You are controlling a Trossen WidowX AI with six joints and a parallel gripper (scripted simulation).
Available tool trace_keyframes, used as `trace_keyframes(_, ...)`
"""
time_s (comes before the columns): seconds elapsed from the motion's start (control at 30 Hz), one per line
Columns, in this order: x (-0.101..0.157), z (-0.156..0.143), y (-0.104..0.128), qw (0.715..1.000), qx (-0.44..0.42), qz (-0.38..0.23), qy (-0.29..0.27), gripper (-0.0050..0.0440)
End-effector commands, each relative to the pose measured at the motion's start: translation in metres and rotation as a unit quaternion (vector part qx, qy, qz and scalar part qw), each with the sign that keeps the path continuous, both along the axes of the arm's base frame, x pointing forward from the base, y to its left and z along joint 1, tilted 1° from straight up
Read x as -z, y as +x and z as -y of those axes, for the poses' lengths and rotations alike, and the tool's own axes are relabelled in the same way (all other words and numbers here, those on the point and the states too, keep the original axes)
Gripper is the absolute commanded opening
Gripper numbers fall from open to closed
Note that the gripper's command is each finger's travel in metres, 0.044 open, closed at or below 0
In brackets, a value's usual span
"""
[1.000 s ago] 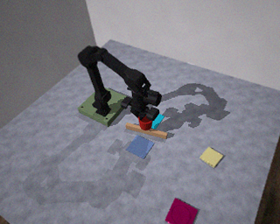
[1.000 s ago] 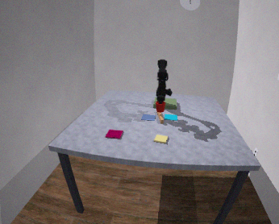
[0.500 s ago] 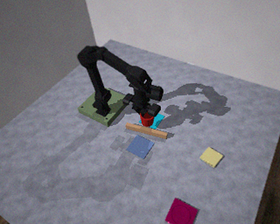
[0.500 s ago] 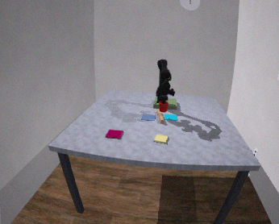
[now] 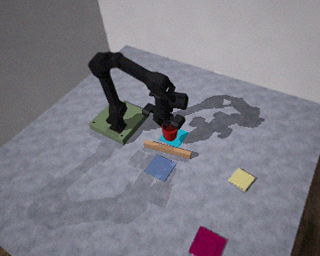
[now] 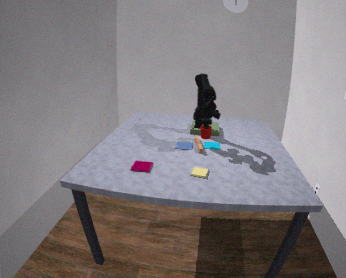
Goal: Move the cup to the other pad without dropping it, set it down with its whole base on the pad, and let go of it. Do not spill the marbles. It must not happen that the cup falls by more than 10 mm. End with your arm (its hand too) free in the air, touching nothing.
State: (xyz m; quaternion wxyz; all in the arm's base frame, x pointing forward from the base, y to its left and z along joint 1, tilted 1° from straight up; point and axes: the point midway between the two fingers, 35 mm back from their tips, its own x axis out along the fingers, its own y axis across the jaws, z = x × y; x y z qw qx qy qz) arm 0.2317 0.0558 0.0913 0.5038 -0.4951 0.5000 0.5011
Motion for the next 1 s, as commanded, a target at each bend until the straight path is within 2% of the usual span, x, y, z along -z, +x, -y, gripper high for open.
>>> trace_keyframes(0.0,-0.005,-0.007,0.000,1.000,0.000,0.008,0.003,0.0000)
trace_keyframes(0.8,-0.007,-0.045,-0.011,1.000,0.000,0.008,0.004,0.0000)
trace_keyframes(0.97,-0.004,-0.045,-0.011,1.000,0.000,0.008,0.004,0.0000)
